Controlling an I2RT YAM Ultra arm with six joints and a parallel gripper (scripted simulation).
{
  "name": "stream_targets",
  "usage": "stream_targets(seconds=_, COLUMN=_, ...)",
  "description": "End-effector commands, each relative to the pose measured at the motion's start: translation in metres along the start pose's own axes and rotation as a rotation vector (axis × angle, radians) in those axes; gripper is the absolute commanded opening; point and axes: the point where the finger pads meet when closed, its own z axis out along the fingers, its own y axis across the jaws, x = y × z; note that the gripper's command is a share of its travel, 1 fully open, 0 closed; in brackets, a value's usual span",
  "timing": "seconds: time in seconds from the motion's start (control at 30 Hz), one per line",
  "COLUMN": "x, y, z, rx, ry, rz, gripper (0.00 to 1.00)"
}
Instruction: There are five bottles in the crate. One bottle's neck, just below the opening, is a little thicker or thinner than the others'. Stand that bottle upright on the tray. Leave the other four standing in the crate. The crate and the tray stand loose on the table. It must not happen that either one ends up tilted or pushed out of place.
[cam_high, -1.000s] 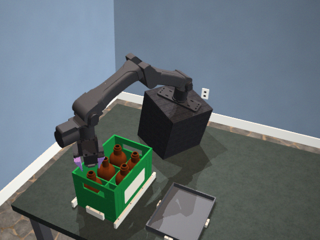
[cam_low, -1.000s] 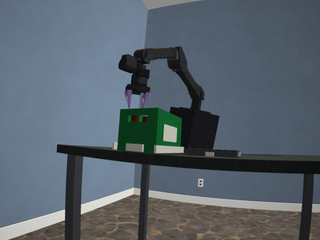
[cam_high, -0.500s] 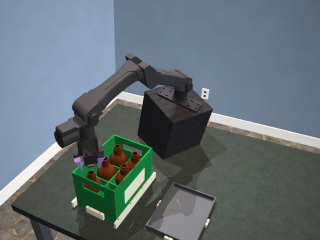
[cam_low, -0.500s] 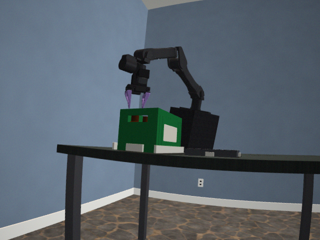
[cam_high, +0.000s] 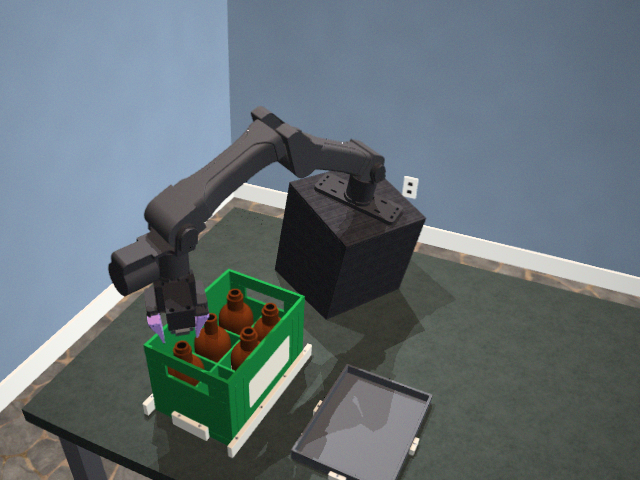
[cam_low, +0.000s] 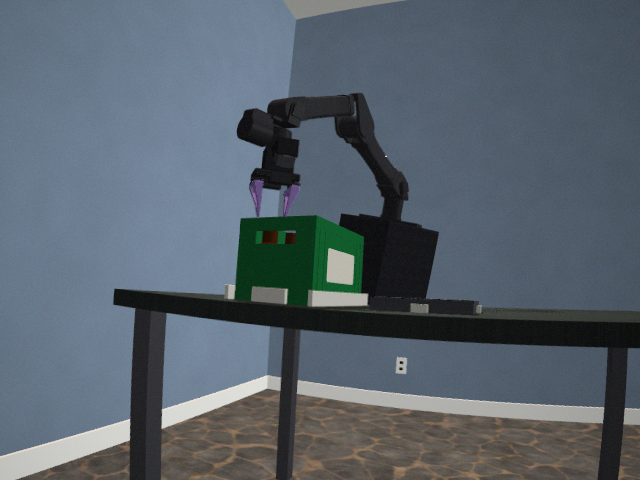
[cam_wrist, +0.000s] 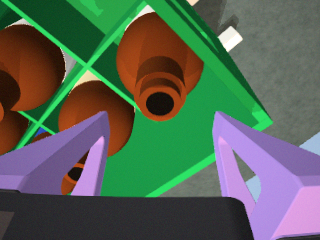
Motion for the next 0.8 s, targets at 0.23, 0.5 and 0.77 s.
stream_targets(seconds=0.23, x=0.001, y=0.003, z=0.015, rx=-0.013, ry=-0.008, rz=0.010, gripper=0.61)
stream_targets(seconds=0.5, x=0.001, y=0.005, z=0.025, rx=-0.018, ry=-0.005, rz=0.008, gripper=0.61)
stream_targets(seconds=0.77, x=0.000, y=0.003, z=0.030, rx=-0.010, ry=-0.009, rz=0.009, gripper=0.61)
